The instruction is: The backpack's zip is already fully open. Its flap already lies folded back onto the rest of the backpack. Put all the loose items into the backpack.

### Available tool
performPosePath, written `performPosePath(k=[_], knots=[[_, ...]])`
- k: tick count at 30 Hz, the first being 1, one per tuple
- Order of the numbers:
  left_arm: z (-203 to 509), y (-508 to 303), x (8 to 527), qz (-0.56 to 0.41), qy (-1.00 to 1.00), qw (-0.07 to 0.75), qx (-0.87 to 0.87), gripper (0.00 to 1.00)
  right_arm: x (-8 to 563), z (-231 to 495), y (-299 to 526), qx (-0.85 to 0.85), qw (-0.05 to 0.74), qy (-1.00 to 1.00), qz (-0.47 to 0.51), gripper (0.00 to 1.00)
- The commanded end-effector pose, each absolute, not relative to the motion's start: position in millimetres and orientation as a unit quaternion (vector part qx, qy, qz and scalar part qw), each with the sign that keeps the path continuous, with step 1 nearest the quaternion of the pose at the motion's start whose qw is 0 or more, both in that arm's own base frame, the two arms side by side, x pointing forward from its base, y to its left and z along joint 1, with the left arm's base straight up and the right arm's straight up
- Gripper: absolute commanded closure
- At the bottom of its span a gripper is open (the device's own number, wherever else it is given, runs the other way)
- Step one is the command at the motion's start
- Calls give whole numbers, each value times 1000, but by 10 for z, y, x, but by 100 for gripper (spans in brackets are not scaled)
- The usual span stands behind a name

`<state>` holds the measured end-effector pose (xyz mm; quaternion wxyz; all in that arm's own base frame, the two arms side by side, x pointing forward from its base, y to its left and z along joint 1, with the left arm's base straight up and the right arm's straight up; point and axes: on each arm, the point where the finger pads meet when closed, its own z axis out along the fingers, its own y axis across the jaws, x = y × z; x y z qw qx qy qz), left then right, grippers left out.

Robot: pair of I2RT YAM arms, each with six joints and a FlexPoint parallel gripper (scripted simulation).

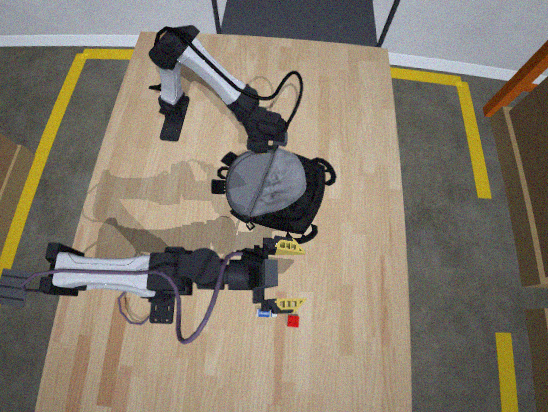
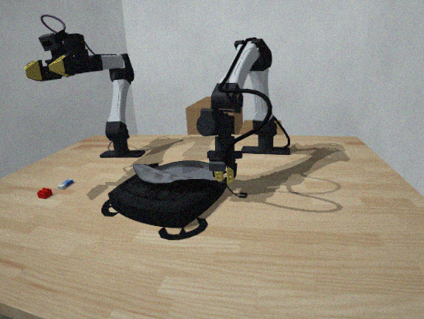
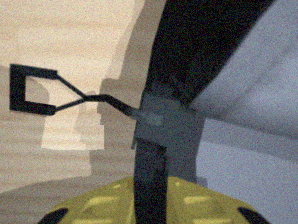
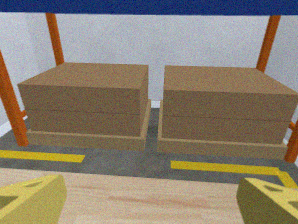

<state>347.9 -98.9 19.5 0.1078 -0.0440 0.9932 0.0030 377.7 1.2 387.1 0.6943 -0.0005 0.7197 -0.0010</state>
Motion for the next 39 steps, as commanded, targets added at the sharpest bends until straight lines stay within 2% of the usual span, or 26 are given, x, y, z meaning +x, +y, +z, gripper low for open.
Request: performPosePath(k=[1, 21, 23, 24, 26, 39], knots=[[23, -1133, 3282, -2, 997, 71, -18, 89, 3761, 3936, 10, 0, 700, 714, -2, 10], [19, -1171, 3249, -1, 997, 70, -15, 89, 3761, 3936, 10, 0, 700, 714, -2, 10], [154, -1177, 3378, -8, 995, 98, -23, 89, 3761, 3936, 10, 0, 700, 714, -2, 10], [19, -1203, 3254, -2, 997, 70, -22, 89, 3761, 3936, 10, 0, 700, 714, -2, 10], [116, -1317, 3389, -9, 996, 87, -23, 89, 3761, 3936, 10, 0, 700, 714, -2, 10], [111, -1684, 3448, -8, 996, 87, -23, 89, 3761, 3936, 10, 0, 700, 714, -2, 10]])
